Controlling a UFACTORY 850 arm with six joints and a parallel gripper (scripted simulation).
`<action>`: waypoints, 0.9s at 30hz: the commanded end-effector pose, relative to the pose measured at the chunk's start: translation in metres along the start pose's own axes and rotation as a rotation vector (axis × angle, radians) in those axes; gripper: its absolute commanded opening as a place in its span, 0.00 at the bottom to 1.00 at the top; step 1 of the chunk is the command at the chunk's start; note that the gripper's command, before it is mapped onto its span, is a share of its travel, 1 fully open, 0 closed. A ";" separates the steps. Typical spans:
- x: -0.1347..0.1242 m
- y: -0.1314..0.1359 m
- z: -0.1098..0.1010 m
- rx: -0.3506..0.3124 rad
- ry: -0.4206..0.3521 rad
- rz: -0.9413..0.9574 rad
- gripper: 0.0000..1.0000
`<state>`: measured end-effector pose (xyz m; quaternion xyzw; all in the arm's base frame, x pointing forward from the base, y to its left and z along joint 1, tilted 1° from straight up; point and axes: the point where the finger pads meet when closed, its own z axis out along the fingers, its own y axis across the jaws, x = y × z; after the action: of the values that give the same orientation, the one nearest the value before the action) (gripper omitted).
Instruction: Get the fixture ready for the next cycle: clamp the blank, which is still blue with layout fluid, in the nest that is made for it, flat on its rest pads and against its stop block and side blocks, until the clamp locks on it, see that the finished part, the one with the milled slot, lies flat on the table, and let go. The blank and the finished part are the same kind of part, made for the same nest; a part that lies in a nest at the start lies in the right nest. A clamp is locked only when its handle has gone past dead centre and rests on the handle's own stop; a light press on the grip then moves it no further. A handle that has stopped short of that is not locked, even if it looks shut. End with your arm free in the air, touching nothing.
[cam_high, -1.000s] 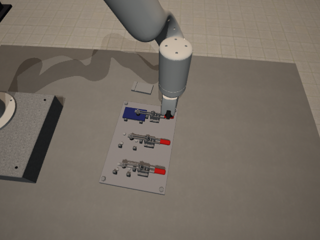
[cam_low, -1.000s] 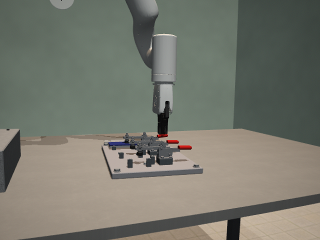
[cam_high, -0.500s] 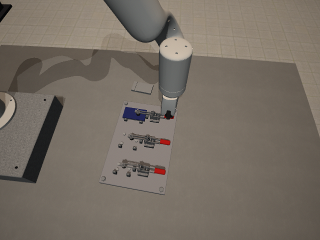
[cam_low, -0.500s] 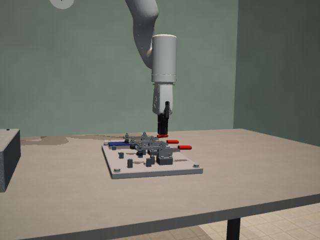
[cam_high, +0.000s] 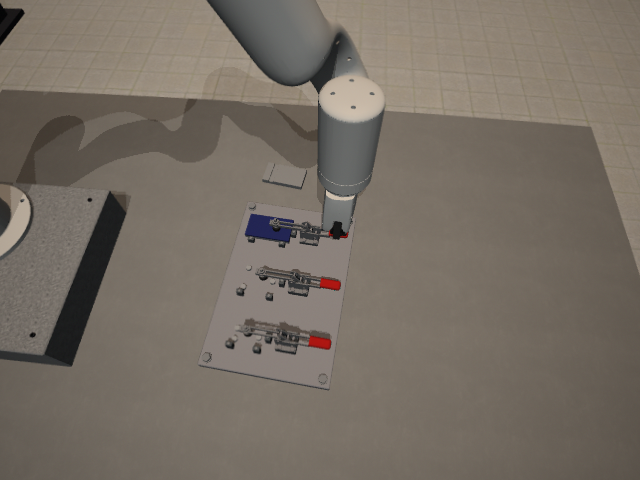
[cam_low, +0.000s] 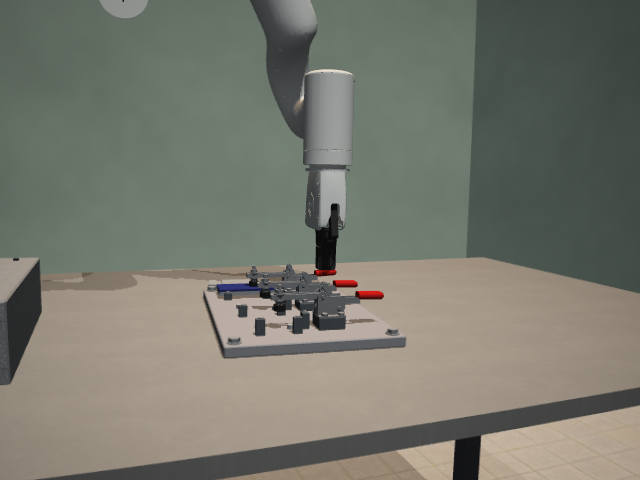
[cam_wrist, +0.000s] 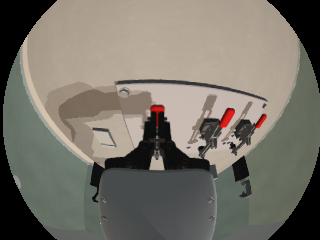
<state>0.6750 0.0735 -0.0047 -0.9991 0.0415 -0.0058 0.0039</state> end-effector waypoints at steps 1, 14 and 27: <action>0.000 0.000 0.000 0.000 0.001 0.000 0.00; 0.000 0.000 0.002 0.000 0.001 0.000 0.00; 0.000 0.000 0.004 0.000 0.001 0.000 0.00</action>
<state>0.6753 0.0735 -0.0081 -0.9991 0.0415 -0.0063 0.0040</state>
